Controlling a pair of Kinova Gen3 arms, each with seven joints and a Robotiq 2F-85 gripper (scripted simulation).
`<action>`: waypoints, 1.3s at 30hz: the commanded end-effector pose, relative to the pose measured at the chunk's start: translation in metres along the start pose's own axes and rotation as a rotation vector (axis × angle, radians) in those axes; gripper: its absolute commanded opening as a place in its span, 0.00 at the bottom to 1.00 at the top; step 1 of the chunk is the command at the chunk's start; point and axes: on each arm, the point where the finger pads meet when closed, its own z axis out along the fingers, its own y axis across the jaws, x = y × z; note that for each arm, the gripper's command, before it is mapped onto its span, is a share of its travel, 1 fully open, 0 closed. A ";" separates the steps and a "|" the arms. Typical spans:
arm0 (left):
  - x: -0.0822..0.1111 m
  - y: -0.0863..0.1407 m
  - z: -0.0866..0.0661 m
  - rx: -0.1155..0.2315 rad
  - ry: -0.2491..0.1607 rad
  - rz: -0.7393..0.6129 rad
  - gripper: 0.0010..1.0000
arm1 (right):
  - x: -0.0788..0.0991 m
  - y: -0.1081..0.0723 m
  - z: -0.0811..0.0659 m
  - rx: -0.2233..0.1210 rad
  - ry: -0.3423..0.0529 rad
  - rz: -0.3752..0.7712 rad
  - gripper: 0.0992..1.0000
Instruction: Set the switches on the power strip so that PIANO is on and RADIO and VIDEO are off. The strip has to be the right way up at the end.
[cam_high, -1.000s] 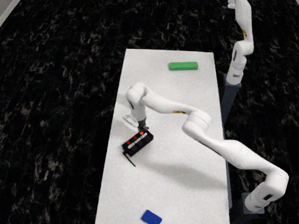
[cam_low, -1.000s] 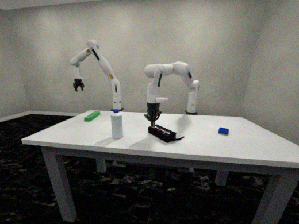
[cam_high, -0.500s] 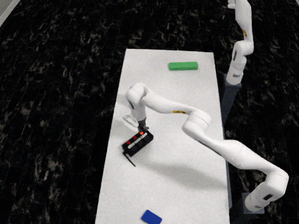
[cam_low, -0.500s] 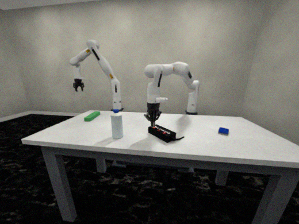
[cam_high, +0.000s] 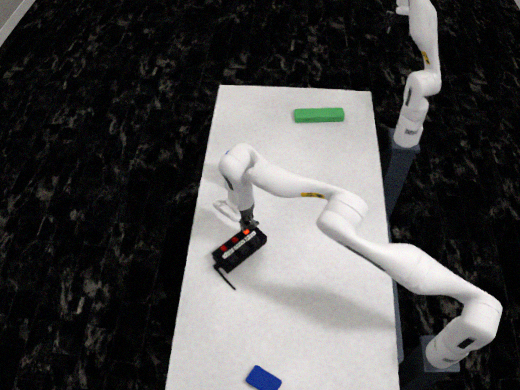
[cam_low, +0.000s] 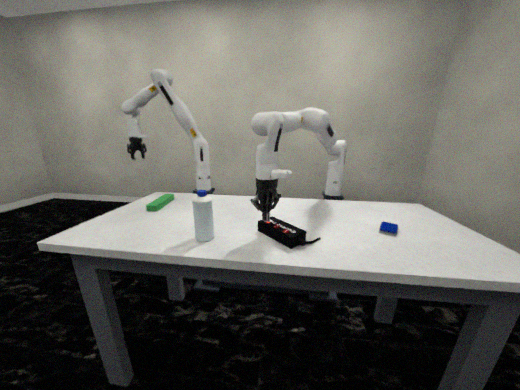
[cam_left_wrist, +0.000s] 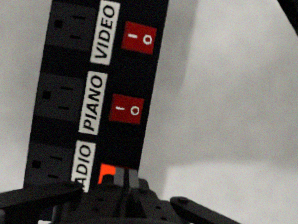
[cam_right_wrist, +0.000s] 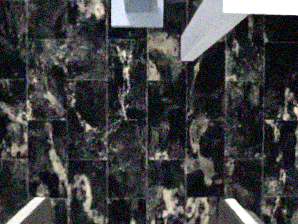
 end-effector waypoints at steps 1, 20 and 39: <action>0.004 0.001 -0.002 -0.008 0.007 -0.001 0.10 | 0.000 0.000 -0.001 0.000 -0.002 0.000 1.00; 0.006 0.002 -0.004 -0.007 0.007 -0.003 0.10 | 0.000 0.000 -0.001 0.000 -0.002 0.000 1.00; 0.005 0.003 -0.003 -0.004 0.007 -0.002 0.10 | 0.000 0.000 -0.001 0.000 -0.002 0.000 1.00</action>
